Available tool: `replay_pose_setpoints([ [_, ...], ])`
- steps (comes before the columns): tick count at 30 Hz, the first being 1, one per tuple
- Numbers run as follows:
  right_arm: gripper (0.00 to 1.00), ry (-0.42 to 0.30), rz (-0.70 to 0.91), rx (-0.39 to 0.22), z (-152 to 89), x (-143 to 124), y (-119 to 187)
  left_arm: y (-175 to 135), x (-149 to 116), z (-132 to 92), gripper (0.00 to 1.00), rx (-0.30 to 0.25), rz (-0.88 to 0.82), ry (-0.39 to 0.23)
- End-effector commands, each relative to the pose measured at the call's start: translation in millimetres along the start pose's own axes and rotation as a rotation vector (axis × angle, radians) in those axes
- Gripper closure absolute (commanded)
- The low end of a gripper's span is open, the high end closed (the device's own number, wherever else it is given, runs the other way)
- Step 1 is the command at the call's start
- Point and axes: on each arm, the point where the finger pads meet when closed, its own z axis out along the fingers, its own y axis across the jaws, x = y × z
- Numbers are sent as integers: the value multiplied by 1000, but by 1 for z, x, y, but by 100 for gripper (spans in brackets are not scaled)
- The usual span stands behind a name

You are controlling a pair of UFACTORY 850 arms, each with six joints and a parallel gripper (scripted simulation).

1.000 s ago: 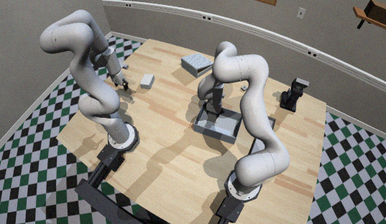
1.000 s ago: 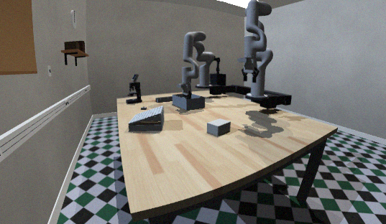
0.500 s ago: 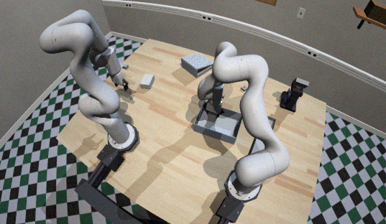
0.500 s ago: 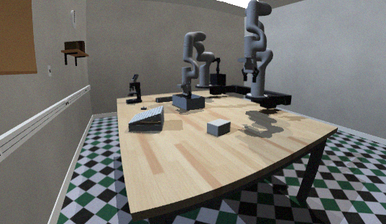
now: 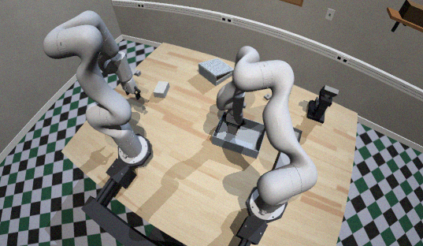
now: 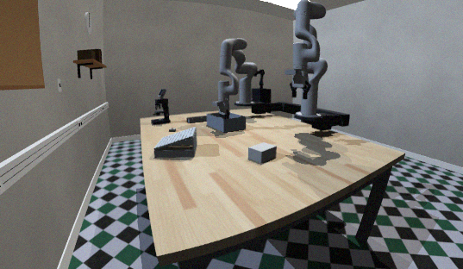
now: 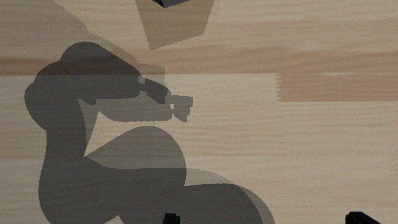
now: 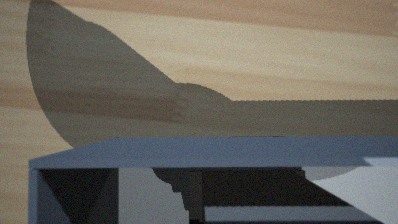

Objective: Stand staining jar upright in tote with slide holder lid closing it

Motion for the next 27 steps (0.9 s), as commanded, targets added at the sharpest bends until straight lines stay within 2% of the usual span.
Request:
replay_pose_setpoints([
  [1, 100, 2, 0, 1, -1, 1, -1, 0, 1, 0, 0, 1, 0, 1],
  [11, 100, 2, 0, 1, 1, 1, -1, 0, 1, 0, 0, 1, 0, 1],
  [12, 0, 2, 0, 1, 1, 1, -1, 0, 1, 0, 0, 1, 0, 1],
  [27, 0, 2, 0, 1, 1, 1, -1, 0, 1, 0, 0, 1, 0, 1],
])
